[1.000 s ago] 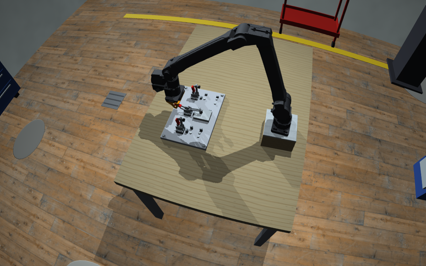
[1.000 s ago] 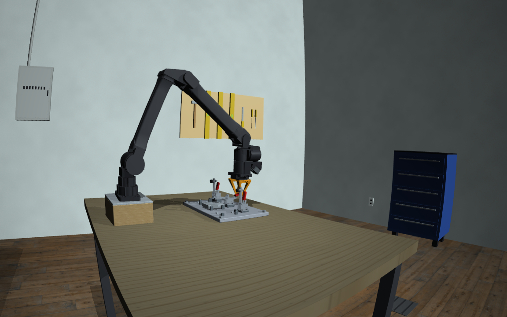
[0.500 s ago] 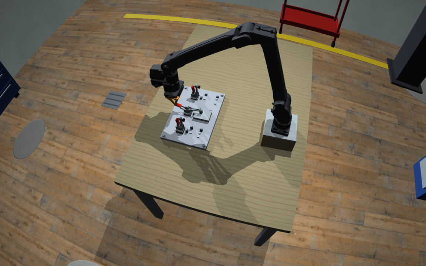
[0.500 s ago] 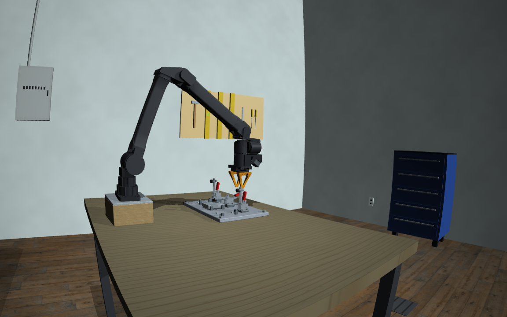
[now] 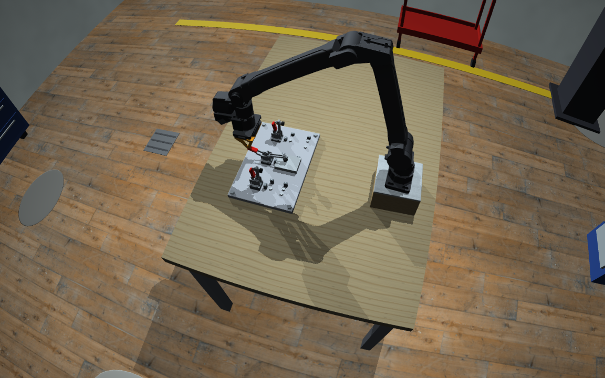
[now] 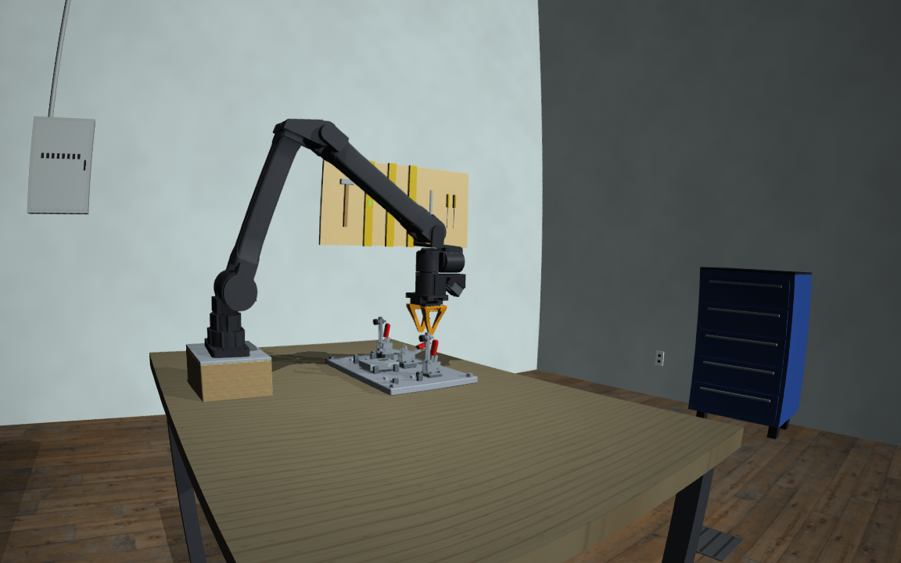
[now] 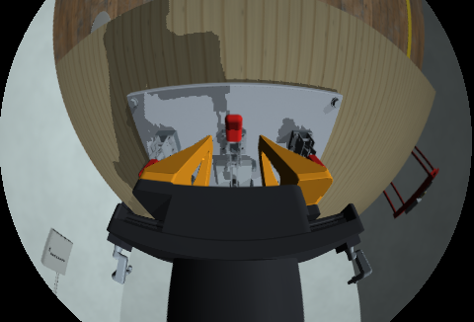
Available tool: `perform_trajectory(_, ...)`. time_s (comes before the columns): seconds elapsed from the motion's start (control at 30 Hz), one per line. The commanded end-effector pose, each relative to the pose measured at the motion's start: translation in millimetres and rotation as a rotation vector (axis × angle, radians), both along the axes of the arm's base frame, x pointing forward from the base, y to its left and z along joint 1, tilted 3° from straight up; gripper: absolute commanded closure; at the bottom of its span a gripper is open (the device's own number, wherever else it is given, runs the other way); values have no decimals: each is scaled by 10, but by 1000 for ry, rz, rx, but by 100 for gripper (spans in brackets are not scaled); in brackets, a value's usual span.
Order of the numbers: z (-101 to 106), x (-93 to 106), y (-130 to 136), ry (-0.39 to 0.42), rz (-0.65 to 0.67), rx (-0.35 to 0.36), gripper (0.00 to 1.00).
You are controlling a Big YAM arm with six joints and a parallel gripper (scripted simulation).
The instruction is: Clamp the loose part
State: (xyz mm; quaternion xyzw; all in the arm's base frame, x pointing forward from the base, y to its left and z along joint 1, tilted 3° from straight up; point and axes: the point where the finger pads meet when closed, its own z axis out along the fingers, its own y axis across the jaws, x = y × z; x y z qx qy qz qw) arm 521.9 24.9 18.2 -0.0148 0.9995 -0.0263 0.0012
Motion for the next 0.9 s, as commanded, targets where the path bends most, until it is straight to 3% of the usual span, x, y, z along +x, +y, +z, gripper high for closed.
perform_trajectory(0.0,138,111,55,-41,3,0,55)
perform_trajectory(0.3,138,111,55,-41,3,0,55)
perform_trajectory(0.33,138,111,55,-41,3,0,100)
perform_trajectory(0.87,138,111,55,-41,3,0,100)
